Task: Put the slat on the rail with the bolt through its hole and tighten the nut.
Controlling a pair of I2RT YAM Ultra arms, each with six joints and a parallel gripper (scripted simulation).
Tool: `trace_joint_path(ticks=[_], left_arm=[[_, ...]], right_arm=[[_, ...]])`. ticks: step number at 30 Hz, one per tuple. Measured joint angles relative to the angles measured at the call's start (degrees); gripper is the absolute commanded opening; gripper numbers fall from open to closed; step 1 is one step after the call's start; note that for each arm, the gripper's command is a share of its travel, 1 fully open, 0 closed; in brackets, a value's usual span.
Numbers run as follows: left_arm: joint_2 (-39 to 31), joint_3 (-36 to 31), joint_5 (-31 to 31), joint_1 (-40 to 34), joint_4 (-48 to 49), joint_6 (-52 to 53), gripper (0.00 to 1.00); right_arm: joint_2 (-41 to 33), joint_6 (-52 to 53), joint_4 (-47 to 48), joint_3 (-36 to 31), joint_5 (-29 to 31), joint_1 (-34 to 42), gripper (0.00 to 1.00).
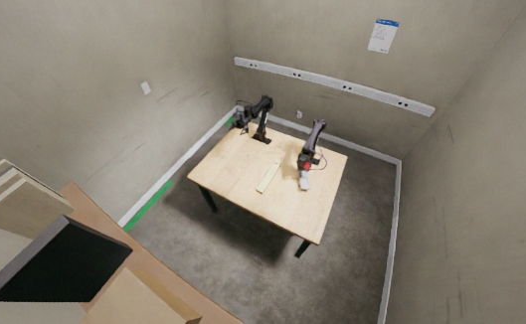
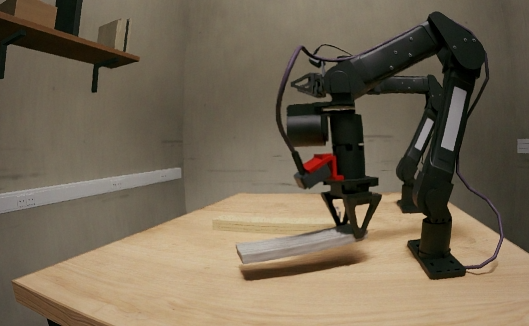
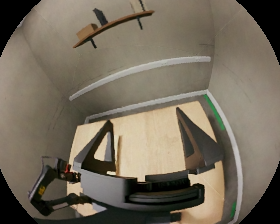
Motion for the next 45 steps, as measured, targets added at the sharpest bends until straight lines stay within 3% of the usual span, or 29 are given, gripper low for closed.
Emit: trace_joint_path(ticks=[29,36,45], left_arm=[[-0.79,1.25,0.11,-0.55,-2.32,-0.33,0.72],[-0.33,3.67,0.33,-5.51,-2.45,-1.88,0.72],[5.31,8.28,0.52,-15.96,-2.36,-5.55,0.72]], right_arm=[[0.00,0.00,0.00,0.00,0.00,0.00,1.00],[0.00,0.00,0.00,0.00,0.00,0.00,1.00],[0.00,0.00,0.00,0.00,0.00,0.00,1.00]])
